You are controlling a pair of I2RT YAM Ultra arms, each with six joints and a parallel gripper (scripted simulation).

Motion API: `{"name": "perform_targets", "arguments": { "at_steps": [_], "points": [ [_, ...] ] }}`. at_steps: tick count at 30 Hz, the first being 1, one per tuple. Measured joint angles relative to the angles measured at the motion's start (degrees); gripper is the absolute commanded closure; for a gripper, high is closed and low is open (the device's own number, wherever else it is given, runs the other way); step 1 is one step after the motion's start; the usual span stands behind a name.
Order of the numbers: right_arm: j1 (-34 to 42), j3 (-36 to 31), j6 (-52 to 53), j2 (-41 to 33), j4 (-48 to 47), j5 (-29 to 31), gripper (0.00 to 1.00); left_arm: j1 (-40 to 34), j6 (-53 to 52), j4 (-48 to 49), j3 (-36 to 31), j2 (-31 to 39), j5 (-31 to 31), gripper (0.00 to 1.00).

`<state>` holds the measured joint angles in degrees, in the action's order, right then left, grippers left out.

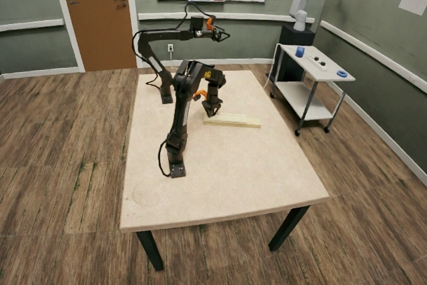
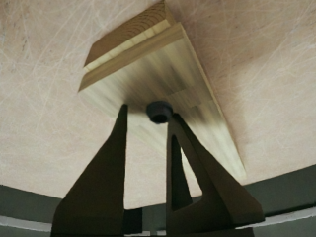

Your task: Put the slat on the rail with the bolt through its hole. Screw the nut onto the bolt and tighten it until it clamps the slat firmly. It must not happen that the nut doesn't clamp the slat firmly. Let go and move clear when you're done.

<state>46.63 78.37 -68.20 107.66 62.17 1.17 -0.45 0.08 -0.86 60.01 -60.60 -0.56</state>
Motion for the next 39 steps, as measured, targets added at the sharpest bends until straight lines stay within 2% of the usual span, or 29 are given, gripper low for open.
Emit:
{"name": "perform_targets", "arguments": {
  "at_steps": [25, 39],
  "points": [
    [0.0, 0.0, -4.1, 0.0, 0.0, -0.4, 0.66, 0.0, 0.0, 0.0, 0.0, 0.0, 0.0, 0.0],
    [0.0, 0.0, -4.1, 0.0, -1.1, 0.0, 0.86, 0.0, 0.0, 0.0, 0.0, 0.0, 0.0, 0.0]
  ]
}}
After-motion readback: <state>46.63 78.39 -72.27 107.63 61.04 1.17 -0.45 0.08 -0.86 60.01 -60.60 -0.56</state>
